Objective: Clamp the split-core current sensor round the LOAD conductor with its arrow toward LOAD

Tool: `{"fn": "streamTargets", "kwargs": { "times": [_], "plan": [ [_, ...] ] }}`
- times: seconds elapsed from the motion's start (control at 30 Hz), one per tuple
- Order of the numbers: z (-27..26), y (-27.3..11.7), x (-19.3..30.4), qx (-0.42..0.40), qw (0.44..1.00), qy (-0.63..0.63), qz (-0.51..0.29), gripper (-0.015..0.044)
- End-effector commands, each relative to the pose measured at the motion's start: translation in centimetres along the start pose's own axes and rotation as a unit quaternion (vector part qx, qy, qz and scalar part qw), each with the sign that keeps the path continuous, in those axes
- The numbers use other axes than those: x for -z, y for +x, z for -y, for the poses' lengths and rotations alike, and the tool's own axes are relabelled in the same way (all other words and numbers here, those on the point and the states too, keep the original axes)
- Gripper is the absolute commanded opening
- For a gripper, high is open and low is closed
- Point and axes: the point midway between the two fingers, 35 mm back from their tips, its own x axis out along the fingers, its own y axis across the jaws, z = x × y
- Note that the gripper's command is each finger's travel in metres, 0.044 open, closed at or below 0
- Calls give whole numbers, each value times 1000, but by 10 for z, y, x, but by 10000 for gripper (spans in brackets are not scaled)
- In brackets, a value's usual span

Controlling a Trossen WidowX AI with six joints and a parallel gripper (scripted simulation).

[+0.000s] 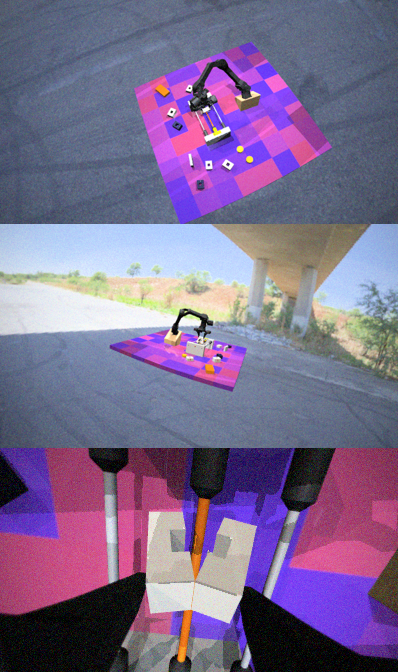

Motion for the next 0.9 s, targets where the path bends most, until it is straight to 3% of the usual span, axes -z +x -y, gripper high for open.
{"fn": "streamTargets", "kwargs": {
  "times": [0.0, 0.87],
  "plan": [
    [0, 6, 1, -1, 1000, -4, 2, 0],
    [0, 35, -1, 0, 1000, 0, 1, 0]
  ]
}}
